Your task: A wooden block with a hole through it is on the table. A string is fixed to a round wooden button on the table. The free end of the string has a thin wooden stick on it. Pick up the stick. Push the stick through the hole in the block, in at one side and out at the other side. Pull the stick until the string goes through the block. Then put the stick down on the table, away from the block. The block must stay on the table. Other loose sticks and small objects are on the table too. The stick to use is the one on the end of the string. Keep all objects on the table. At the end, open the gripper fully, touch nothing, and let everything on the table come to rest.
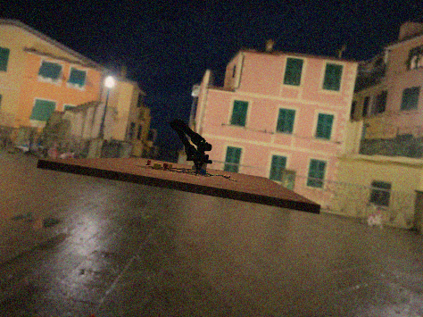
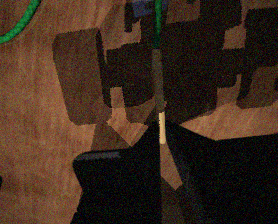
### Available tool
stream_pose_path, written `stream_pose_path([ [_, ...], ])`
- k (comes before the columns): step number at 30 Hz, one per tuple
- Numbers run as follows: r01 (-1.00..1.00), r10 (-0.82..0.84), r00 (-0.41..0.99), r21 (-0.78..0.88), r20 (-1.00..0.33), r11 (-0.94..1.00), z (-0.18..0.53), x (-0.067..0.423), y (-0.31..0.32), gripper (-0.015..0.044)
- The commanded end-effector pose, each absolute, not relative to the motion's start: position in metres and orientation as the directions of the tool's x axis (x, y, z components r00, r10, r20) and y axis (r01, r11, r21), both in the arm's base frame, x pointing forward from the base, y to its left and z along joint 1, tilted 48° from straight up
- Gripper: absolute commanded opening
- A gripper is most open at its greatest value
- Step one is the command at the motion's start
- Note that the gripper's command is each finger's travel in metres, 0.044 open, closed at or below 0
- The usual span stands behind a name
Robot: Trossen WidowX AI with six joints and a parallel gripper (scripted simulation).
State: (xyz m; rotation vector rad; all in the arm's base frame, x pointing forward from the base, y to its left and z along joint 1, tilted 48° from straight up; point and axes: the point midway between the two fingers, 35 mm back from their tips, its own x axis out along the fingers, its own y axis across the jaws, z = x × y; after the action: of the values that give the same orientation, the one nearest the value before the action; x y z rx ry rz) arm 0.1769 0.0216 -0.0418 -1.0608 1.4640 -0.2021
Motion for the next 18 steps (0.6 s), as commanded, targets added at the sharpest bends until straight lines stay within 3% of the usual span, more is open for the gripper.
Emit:
stream_pose_path([
  [1, -0.477, -0.695, 0.172, -0.676, -0.698, 0.561, -0.0427, 0.1753, 0.0188, 0.0],
  [13, -0.477, -0.695, 0.172, -0.676, -0.698, 0.561, -0.0427, 0.1753, 0.0188, 0.0],
  [18, -0.477, -0.692, 0.178, -0.677, -0.699, 0.561, -0.0418, 0.1769, 0.0216, 0.0131],
])
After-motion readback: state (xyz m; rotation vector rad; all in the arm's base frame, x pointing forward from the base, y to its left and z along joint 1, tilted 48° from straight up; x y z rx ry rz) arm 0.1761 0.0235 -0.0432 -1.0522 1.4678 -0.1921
